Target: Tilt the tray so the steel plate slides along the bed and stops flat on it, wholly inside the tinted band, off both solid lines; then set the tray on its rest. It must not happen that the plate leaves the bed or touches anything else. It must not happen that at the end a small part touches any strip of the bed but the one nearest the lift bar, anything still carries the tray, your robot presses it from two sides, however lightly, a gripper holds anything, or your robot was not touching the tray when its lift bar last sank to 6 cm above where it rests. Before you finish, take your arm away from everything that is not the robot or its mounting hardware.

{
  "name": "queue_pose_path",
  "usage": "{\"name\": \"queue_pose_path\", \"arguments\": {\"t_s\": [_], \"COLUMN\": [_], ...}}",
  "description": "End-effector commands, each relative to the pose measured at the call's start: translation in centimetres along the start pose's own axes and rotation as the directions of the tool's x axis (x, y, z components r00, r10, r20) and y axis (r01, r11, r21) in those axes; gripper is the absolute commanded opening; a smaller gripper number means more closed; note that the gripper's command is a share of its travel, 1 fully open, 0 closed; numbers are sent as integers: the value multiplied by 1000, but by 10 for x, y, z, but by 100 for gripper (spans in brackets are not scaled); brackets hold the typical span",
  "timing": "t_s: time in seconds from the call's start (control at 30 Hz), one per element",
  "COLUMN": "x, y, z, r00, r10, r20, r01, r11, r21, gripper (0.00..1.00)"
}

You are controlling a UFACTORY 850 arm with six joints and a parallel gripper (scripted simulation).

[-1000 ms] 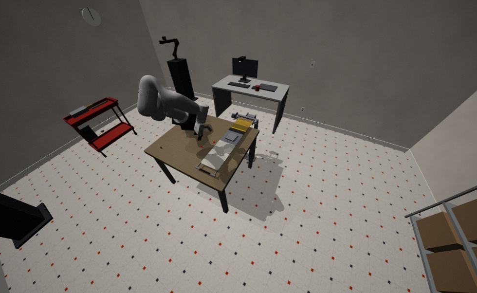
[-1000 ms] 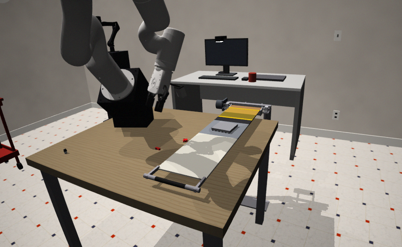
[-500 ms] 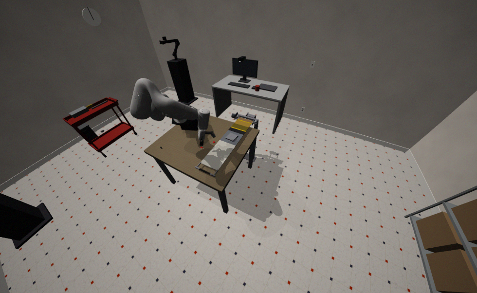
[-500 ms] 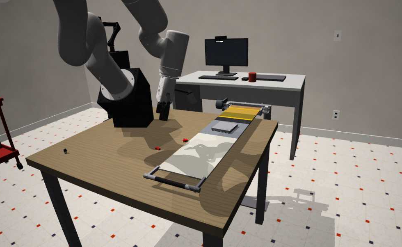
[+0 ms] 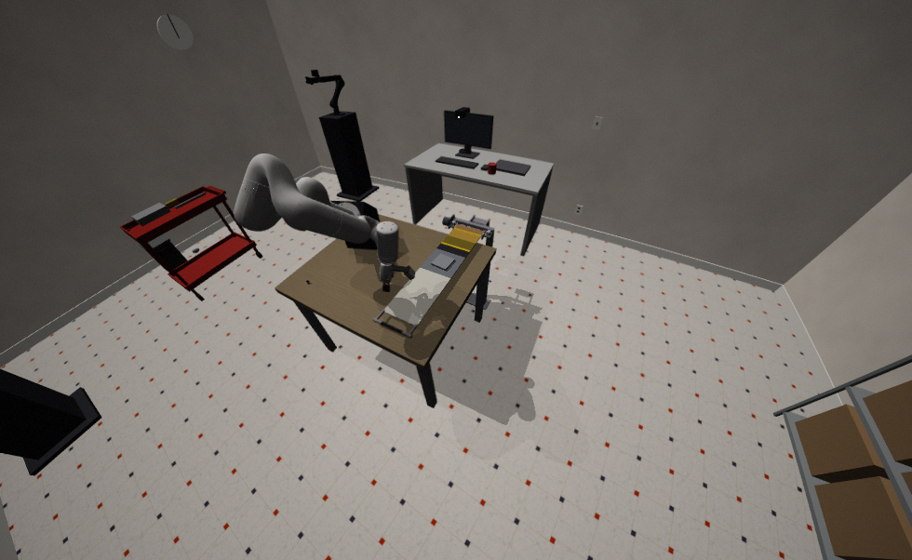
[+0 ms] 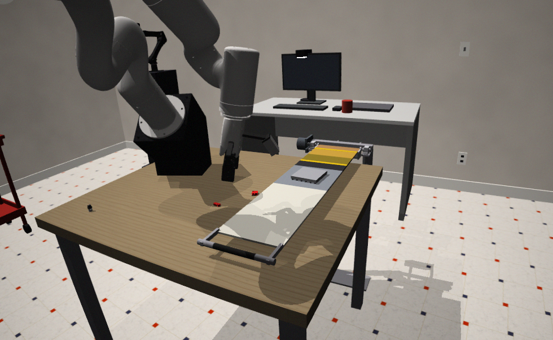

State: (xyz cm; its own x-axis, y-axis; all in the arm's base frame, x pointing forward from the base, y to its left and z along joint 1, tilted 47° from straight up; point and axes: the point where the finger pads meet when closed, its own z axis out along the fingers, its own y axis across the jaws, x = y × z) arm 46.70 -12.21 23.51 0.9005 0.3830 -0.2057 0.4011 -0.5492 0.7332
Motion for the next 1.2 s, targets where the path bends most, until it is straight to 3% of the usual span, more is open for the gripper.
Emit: {"name": "queue_pose_path", "arguments": {"t_s": [0.0, 0.07, 0.1, 0.57, 1.17], "x": [5, 5, 11, 16, 16], "y": [14, 14, 41, 137, 148], "z": [2, 2, 5, 11, 11], "r00": [998, 998, 988, 897, 883], "r10": [54, 54, 146, 416, 441], "r20": [-21, -21, -54, -152, -161], "r01": [-53, -53, -144, -408, -433], "r11": [999, 999, 989, 909, 897], "r21": [11, 11, 28, 79, 84], "gripper": [100, 100, 100, 100, 100]}}
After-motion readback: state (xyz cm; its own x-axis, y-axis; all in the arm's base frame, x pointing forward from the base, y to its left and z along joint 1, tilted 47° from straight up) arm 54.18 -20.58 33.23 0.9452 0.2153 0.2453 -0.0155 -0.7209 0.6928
